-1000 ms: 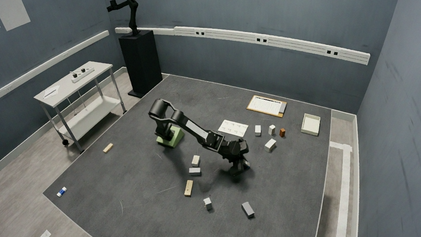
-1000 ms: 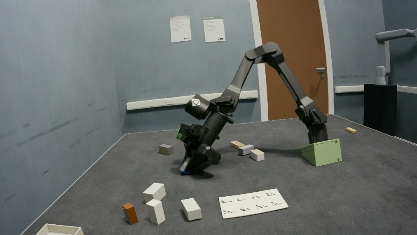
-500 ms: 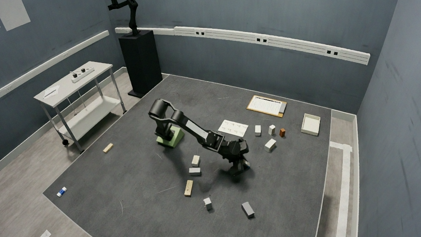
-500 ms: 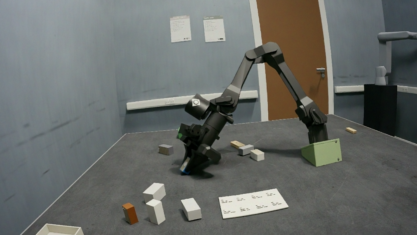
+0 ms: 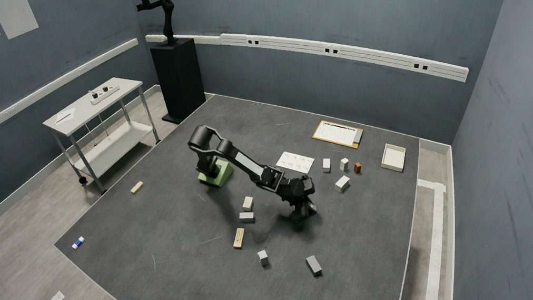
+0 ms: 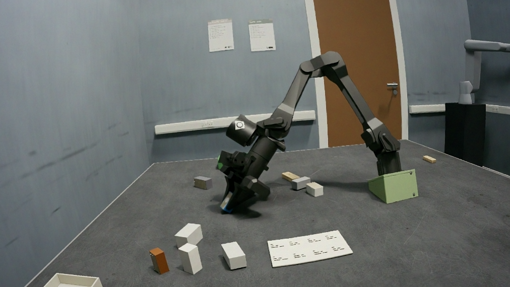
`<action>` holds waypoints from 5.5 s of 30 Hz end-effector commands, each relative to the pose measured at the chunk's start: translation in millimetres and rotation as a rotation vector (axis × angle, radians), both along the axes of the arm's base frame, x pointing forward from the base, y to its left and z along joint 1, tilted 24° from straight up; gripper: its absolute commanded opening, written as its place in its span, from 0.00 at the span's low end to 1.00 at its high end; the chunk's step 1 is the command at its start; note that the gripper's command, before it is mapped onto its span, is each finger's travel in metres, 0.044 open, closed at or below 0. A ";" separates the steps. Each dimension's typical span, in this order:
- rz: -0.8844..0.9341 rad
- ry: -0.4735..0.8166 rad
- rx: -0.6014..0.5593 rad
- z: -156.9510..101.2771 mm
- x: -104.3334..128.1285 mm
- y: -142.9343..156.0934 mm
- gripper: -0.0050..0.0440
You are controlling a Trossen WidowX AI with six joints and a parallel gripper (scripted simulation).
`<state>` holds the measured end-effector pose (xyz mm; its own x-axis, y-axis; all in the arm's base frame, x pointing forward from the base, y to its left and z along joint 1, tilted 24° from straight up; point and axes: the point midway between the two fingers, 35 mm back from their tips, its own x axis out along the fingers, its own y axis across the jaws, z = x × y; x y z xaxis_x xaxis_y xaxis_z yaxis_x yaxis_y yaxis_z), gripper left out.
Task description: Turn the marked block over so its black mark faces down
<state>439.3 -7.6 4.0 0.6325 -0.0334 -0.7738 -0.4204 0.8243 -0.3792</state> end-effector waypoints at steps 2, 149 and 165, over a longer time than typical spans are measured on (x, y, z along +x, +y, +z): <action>0.001 -0.001 0.000 -0.2 -0.3 -0.8 0.36; -0.284 0.599 -0.307 123.2 -2.5 53.3 1.00; -0.284 0.599 -0.307 123.2 -2.5 53.3 1.00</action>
